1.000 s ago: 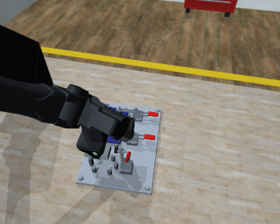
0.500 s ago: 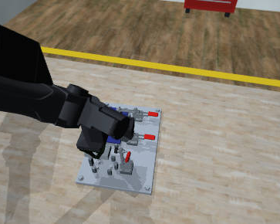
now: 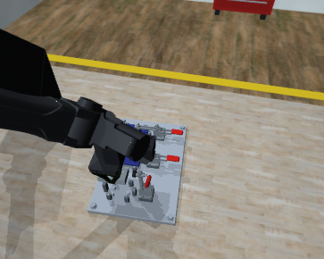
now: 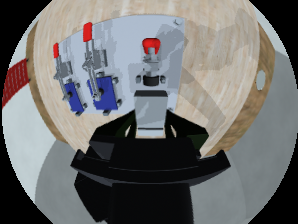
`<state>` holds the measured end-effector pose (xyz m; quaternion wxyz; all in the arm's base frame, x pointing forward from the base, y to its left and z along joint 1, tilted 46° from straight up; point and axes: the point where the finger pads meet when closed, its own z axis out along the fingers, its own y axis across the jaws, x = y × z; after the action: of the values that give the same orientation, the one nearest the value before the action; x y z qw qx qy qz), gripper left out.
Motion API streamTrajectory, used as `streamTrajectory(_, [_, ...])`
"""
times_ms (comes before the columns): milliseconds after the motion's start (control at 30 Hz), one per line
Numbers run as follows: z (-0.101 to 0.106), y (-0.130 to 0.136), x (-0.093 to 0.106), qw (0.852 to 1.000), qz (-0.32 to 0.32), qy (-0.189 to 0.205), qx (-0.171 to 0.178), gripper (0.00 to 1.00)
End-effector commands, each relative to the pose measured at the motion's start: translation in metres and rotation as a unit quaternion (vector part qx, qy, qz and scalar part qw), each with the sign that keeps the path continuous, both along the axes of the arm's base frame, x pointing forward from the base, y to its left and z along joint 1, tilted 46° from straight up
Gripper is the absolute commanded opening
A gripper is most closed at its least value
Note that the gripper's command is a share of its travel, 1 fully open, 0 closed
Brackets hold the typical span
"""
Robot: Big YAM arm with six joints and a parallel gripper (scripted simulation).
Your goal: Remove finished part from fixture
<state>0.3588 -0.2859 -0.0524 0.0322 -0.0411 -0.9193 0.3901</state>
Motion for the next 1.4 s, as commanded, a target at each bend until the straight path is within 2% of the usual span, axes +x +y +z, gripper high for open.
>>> streamTrajectory(0, [0.013,0.006,0.016,1.0,0.01,-0.018,-0.005,0.0])
streamTrajectory(633, [0.014,0.004,0.016,1.0,0.012,-0.014,-0.005,0.0])
streamTrajectory(933, [0.017,-0.011,0.008,1.0,-0.001,-0.013,-0.005,0.0])
streamTrajectory(1200, [0.022,-0.011,0.012,1.0,0.005,-0.014,-0.006,0.0])
streamTrajectory(1367, [0.026,-0.02,0.007,1.0,-0.001,-0.012,-0.005,0.0])
